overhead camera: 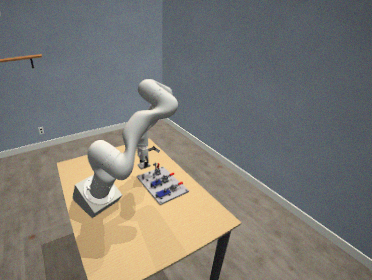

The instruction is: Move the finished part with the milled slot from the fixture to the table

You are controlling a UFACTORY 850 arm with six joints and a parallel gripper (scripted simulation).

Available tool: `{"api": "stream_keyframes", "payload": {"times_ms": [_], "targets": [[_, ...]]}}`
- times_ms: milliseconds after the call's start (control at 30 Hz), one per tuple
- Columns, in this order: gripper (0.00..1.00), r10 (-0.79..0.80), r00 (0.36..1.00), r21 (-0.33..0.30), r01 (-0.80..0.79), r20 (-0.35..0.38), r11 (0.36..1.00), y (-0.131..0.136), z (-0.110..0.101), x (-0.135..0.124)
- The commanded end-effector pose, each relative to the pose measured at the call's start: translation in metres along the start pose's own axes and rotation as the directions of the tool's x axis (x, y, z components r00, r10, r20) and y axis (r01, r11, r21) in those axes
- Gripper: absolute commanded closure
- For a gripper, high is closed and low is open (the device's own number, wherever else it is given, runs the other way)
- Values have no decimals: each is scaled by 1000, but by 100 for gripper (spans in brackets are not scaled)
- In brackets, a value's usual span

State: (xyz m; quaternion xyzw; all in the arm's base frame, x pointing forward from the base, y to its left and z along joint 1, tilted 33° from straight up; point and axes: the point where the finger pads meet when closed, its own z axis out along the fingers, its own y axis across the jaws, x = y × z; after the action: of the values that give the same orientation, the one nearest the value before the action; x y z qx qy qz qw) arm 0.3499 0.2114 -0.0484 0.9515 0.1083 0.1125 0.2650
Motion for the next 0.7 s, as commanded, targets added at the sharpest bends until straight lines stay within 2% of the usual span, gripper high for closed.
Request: {"api": "stream_keyframes", "payload": {"times_ms": [0, 667], "targets": [[100, 0, 1000, 0, 0, 0, 1000, -12, 0, 1], [100, 0, 1000, 0, 0, 0, 1000, -54, 0, 1]]}}
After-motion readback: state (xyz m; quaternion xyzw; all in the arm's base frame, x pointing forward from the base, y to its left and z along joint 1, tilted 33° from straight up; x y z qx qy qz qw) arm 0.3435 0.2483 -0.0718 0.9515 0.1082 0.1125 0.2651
